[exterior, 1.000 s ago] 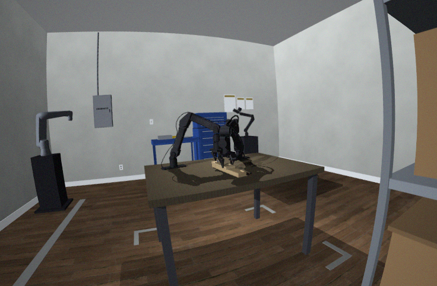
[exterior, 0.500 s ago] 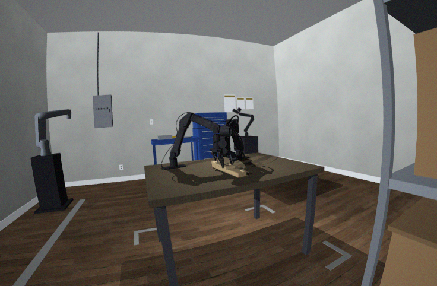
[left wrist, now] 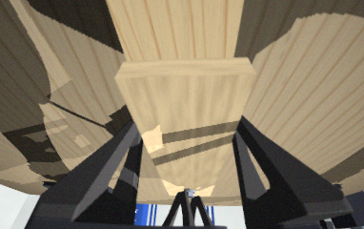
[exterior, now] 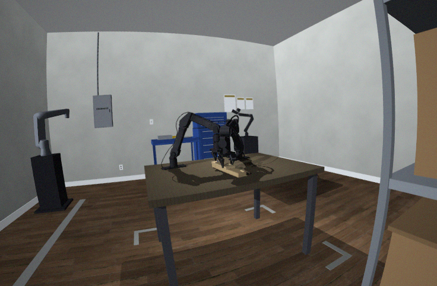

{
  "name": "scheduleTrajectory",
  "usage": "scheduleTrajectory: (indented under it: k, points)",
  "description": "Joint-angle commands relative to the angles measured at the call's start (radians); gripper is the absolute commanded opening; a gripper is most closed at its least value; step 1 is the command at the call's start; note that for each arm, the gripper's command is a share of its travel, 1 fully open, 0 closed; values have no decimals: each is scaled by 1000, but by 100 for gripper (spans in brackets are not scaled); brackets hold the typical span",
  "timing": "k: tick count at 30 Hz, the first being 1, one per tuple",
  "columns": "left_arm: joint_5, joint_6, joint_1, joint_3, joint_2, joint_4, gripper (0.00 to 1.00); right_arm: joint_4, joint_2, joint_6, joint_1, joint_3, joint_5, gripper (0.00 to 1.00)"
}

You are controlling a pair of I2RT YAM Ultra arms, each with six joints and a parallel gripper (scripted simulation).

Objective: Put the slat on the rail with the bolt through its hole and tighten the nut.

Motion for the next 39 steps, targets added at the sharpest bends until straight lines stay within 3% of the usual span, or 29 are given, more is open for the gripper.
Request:
scheduleTrajectory:
  k: [1, 17, 34, 39]
  points:
    - [0, 0, 0, 7, -9, -1, 72, 22, -2, -7, -2, -12, -5, 34]
    - [0, 0, 0, 7, -9, -1, 72, 36, 2, -7, -2, -22, -5, 34]
    - [0, 0, 0, 7, -9, -1, 72, 16, -7, 0, 0, 3, 0, 13]
    - [0, 0, 0, 7, -9, -1, 72, 16, -7, 0, 0, 3, 0, 12]
